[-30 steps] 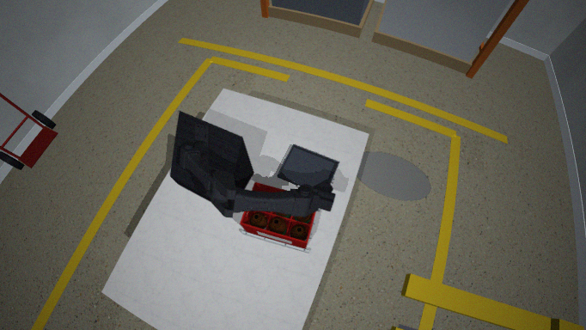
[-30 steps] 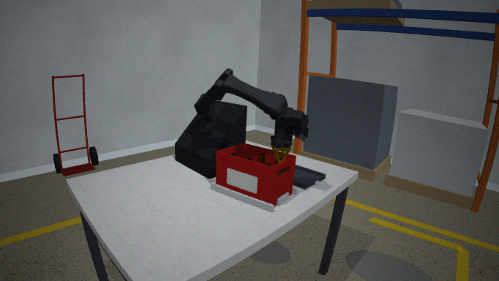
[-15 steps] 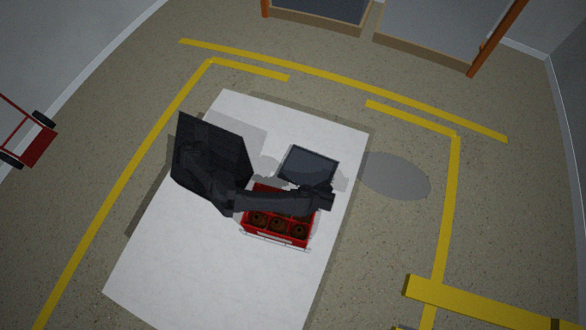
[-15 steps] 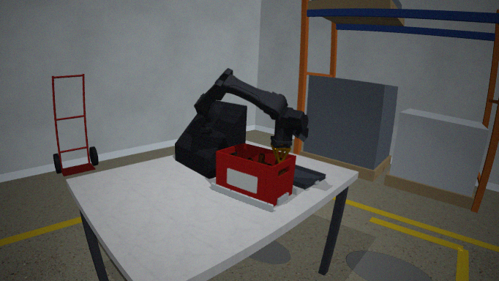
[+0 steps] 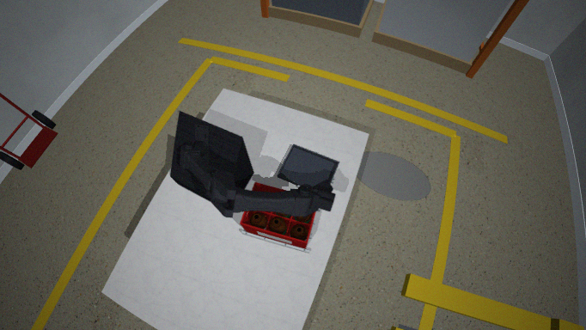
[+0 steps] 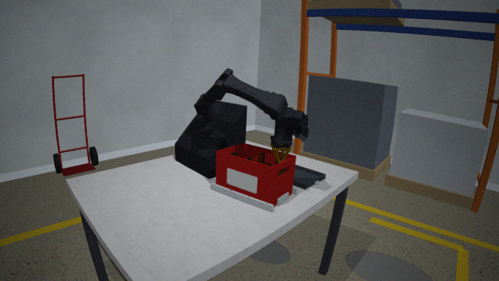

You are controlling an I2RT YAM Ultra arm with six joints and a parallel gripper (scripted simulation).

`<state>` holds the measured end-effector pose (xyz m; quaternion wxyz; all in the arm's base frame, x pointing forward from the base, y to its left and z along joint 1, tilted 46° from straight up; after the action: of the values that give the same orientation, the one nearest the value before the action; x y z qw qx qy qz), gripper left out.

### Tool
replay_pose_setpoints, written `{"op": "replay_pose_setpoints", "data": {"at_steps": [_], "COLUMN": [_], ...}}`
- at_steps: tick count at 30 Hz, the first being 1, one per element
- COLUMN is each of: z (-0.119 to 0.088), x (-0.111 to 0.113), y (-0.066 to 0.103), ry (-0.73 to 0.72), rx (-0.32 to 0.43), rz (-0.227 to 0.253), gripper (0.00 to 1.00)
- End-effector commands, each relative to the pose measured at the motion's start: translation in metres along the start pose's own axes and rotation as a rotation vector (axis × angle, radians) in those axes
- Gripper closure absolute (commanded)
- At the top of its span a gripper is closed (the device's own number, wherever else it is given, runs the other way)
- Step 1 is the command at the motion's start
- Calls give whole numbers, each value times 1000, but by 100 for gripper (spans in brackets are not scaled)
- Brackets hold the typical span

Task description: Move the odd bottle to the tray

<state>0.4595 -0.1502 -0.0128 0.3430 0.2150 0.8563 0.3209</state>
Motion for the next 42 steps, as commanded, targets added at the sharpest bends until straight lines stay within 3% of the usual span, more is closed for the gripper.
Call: {"op": "replay_pose_setpoints", "data": {"at_steps": [1, 32, 33, 42], "z": [8, 8, 8, 8], "x": [12, 12, 12, 12], "y": [2, 2, 2, 2], "ry": [37, 37, 37, 37], "rx": [-3, -3, -3, -3], "rz": [8, 8, 8, 8], "gripper": [100, 100, 39, 39]}}
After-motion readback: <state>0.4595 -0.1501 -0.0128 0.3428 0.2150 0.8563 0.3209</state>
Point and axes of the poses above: the point where the finger pads meet when closed, its own y axis back along the fingers, its own x axis across the jaws, z = x × y, the point moved 5 cm from there along y, back along the fingers, and after that the axes turned 3 degrees about -y, right-handed, at the moved point
